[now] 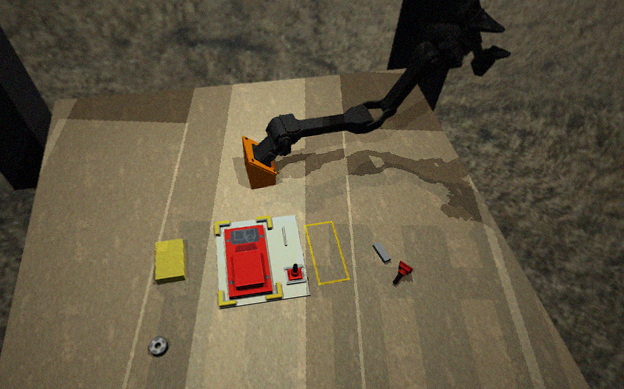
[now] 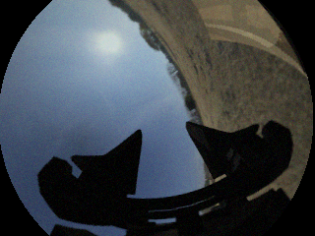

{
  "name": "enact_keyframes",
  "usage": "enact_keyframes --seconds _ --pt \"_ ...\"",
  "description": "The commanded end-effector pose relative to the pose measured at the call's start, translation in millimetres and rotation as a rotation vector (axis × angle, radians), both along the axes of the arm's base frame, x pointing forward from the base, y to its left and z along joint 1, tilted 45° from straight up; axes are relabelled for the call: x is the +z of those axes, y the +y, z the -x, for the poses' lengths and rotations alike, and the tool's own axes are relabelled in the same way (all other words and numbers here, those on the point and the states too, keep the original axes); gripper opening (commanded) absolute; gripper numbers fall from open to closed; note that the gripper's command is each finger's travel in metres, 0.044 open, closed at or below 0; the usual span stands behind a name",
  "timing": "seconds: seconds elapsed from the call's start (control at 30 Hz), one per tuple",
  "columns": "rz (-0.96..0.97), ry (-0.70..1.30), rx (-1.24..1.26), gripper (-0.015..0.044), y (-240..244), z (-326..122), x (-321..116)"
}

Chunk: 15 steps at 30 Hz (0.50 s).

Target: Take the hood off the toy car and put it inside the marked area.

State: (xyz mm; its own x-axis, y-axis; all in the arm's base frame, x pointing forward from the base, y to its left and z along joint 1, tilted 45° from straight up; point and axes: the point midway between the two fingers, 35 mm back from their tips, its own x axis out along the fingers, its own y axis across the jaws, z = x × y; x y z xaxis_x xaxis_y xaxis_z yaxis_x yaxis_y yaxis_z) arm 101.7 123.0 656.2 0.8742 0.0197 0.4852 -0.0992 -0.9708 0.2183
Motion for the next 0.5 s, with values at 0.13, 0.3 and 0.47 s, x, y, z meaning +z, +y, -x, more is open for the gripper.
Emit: enact_keyframes --seconds 0.13,0.3,0.47 --pt "-0.386 0.032 0.135 0.0440 -88 -18 2" --pt "-0.634 0.054 0.245 0.0440 -140 -38 -2" --pt "-0.926 0.109 0.307 0.0440 -200 -71 -24"
